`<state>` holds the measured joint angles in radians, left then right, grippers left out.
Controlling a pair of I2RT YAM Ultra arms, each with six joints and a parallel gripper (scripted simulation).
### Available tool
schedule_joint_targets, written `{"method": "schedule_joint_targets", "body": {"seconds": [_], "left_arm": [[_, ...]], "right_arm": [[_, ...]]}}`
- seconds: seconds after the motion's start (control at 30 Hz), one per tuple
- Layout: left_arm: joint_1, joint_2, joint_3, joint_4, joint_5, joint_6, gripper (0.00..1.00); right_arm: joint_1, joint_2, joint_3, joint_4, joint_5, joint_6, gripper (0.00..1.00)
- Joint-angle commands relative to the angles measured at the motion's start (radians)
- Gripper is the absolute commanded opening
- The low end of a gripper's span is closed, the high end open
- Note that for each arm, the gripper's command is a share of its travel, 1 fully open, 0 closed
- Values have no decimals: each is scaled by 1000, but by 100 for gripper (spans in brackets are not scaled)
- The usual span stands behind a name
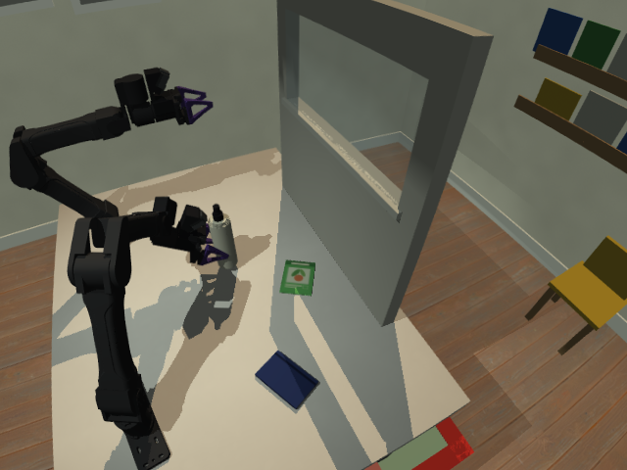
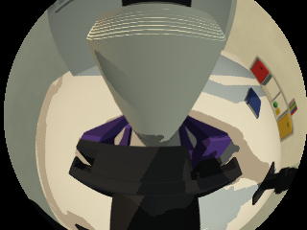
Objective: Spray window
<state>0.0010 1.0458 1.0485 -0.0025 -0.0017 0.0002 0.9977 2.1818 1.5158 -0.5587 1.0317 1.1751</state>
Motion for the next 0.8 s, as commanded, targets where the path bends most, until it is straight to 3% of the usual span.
{"method": "schedule_joint_targets", "body": {"seconds": [0.0, 0.37, 0.4, 0.77], "left_arm": [[1, 11, 15, -8, 1, 4, 75], [1, 11, 15, -8, 1, 4, 75], [1, 11, 15, -8, 1, 4, 75], [1, 11, 15, -8, 1, 4, 75]], "right_arm": [[-3, -49, 37, -41, 25, -6, 0], [-21, -88, 58, -30, 20, -40, 0], [-26, -91, 10, -14, 13, -57, 0], [-102, -233, -74, 142, -61, -286, 0]]}}
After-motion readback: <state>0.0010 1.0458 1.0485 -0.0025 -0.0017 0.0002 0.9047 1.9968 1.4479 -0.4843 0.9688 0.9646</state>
